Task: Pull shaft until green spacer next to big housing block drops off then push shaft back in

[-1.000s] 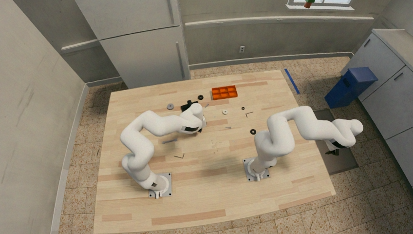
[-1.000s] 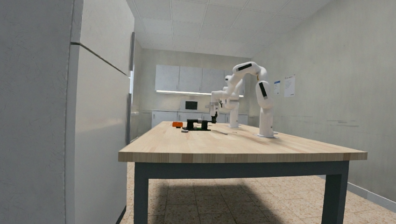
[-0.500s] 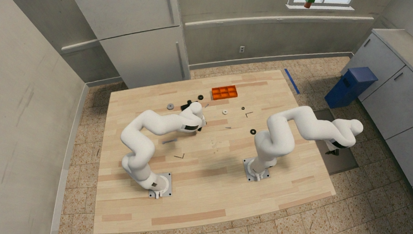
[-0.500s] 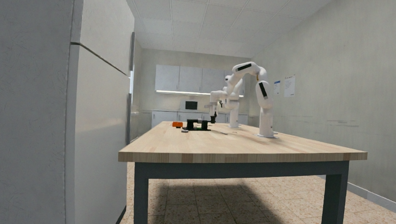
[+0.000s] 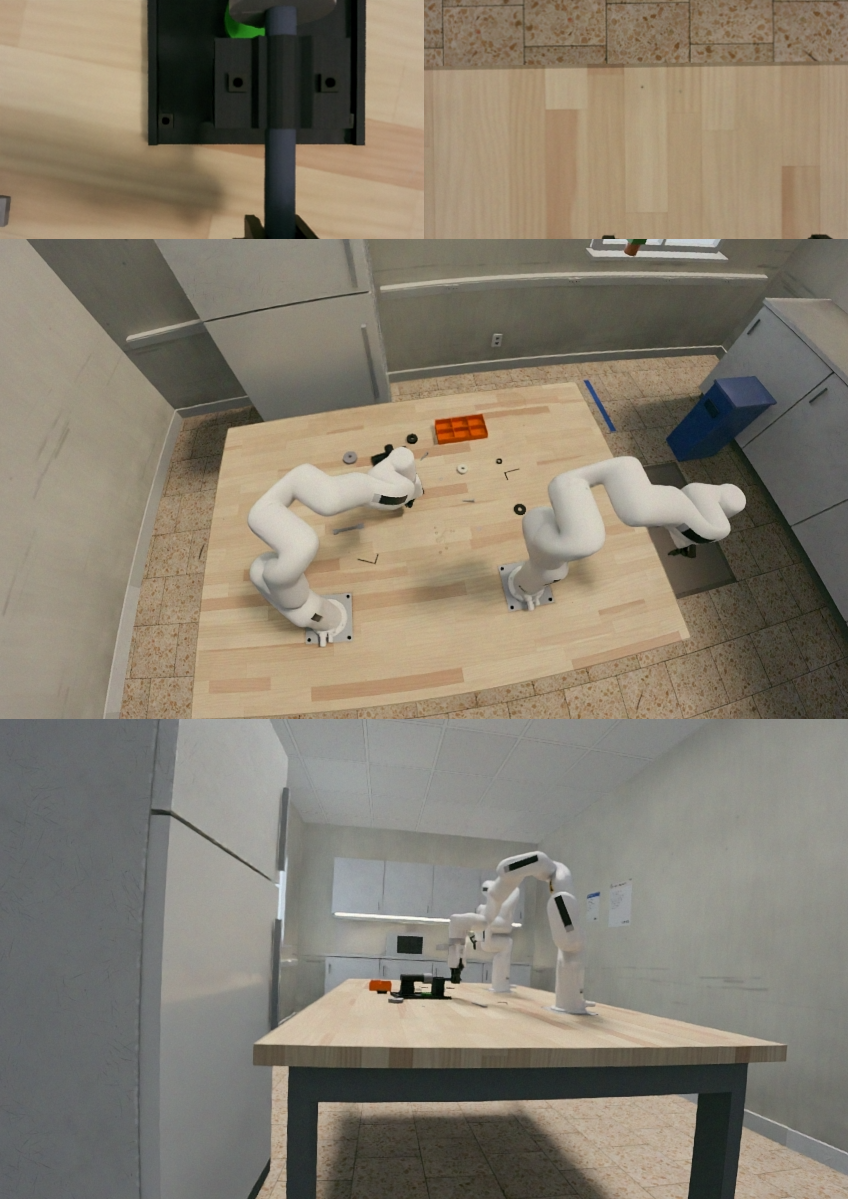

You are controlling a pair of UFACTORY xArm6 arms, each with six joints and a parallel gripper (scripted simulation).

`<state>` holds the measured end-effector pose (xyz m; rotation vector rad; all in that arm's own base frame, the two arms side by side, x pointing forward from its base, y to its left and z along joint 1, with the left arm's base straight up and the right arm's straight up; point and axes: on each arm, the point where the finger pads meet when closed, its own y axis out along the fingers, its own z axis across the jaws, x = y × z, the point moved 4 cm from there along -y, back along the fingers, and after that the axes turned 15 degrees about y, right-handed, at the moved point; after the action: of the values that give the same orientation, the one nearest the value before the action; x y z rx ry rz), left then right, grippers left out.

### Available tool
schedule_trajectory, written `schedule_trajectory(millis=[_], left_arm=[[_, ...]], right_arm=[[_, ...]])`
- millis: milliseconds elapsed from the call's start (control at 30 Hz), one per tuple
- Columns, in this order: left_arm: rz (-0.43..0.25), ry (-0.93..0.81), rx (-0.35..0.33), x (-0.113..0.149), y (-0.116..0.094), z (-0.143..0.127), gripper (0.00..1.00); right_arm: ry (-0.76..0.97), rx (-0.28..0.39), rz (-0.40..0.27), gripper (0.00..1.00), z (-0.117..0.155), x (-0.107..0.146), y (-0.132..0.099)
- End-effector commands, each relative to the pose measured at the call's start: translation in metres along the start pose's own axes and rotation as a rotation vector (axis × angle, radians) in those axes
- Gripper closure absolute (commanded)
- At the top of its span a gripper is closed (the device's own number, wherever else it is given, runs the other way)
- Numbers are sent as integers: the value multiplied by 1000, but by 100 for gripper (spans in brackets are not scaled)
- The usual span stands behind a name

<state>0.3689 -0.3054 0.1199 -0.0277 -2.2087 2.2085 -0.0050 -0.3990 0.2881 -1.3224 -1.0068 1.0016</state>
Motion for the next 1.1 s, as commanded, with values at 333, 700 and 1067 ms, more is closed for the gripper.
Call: schedule_trajectory(millis=[333, 700, 1067], left_arm=[[3, 0, 2, -8, -1, -1, 100], [3, 0, 2, -12, -2, -2, 100], [3, 0, 2, -13, -2, -2, 100]], right_arm=[[0, -1, 5, 0, 0, -1, -2], [0, -1, 5, 0, 0, -1, -2], [0, -1, 5, 0, 0, -1, -2]])
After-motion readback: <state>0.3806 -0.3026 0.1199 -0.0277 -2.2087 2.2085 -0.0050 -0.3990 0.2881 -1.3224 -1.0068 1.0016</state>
